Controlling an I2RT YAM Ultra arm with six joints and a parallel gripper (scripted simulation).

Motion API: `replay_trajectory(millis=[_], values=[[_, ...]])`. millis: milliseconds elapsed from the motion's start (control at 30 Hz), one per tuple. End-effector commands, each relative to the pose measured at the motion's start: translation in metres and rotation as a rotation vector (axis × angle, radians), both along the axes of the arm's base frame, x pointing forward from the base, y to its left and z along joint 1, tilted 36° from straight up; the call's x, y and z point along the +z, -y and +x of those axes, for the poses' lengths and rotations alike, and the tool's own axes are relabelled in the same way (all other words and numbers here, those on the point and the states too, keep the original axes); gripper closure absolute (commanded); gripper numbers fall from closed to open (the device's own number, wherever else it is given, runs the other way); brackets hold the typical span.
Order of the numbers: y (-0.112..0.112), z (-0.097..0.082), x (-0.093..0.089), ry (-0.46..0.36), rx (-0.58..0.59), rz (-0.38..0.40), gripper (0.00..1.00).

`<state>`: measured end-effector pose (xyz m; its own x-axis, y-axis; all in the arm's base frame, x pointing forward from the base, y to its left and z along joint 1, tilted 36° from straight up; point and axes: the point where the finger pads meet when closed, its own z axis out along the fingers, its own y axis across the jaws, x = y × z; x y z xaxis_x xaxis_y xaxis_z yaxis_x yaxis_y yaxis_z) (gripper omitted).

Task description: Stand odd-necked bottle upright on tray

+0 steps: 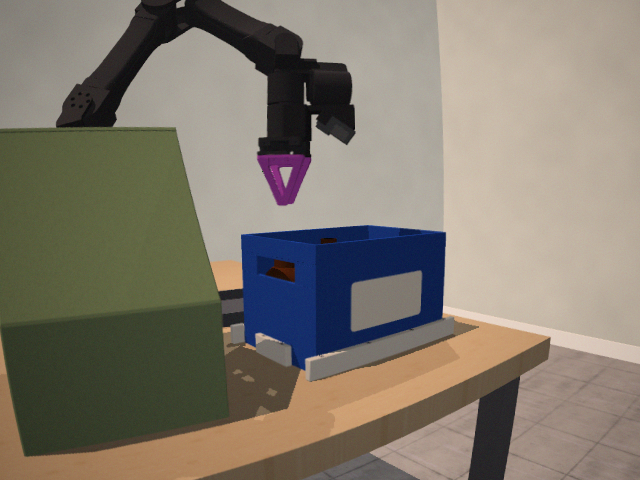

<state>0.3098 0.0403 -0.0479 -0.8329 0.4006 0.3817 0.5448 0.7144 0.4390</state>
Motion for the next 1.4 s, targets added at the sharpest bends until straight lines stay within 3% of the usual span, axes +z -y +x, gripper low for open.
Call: replay_trajectory(millis=[0, 433, 467, 1367], values=[[0.0120, 0.0086, 0.0107, 0.027, -0.011, -0.011, 0.39], [0.0120, 0.0089, 0.0115, 0.029, -0.012, -0.009, 0.39], [0.0129, 0.0134, 0.0104, 0.050, -0.012, -0.014, 1.00], [0.0129, 0.0134, 0.0104, 0.050, -0.012, -0.014, 1.00]])
